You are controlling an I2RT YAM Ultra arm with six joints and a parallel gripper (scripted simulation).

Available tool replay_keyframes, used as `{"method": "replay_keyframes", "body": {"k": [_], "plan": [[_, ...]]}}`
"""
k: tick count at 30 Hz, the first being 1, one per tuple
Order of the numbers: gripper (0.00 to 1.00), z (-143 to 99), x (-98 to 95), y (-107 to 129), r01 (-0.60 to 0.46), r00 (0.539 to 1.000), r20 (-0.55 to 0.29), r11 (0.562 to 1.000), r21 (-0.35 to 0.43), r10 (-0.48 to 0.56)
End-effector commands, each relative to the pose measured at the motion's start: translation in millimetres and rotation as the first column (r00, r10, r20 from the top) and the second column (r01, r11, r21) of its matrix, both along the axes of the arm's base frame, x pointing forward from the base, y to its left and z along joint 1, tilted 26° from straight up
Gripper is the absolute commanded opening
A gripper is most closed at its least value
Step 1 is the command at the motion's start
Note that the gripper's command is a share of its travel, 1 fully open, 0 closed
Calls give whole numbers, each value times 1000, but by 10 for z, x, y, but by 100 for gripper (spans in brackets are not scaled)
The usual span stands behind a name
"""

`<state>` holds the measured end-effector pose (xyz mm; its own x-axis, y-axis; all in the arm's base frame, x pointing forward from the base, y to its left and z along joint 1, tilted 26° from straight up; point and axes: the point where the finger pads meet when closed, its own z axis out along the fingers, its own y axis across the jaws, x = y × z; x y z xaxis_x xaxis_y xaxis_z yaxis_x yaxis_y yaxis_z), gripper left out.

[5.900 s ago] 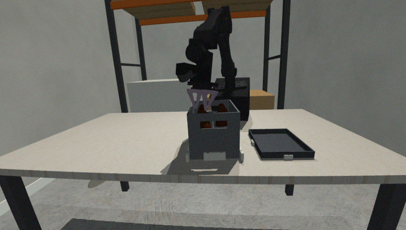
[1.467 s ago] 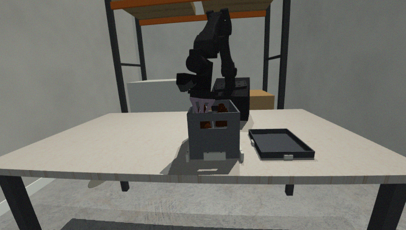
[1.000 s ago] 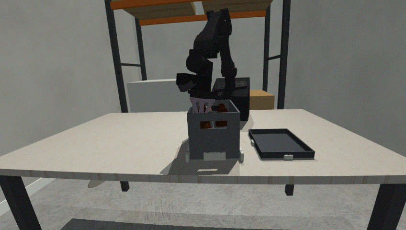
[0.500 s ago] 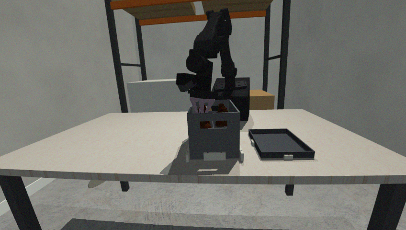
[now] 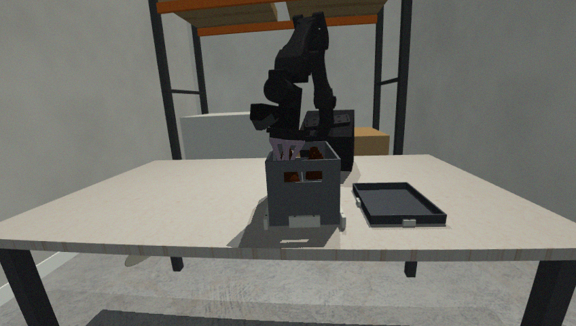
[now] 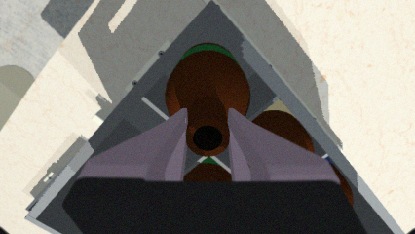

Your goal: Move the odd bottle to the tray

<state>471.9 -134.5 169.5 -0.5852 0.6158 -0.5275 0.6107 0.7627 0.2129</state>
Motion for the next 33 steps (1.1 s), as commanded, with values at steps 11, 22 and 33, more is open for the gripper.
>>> {"method": "replay_keyframes", "body": {"k": [11, 22, 33], "plan": [[0, 119, 15, 4, 0, 1000, 29, 1000, -15, 1], [0, 260, -8, -4, 1, 999, 41, 1000, -19, 0], [0, 336, -54, -26, 4, 999, 41, 1000, -20, -3]]}}
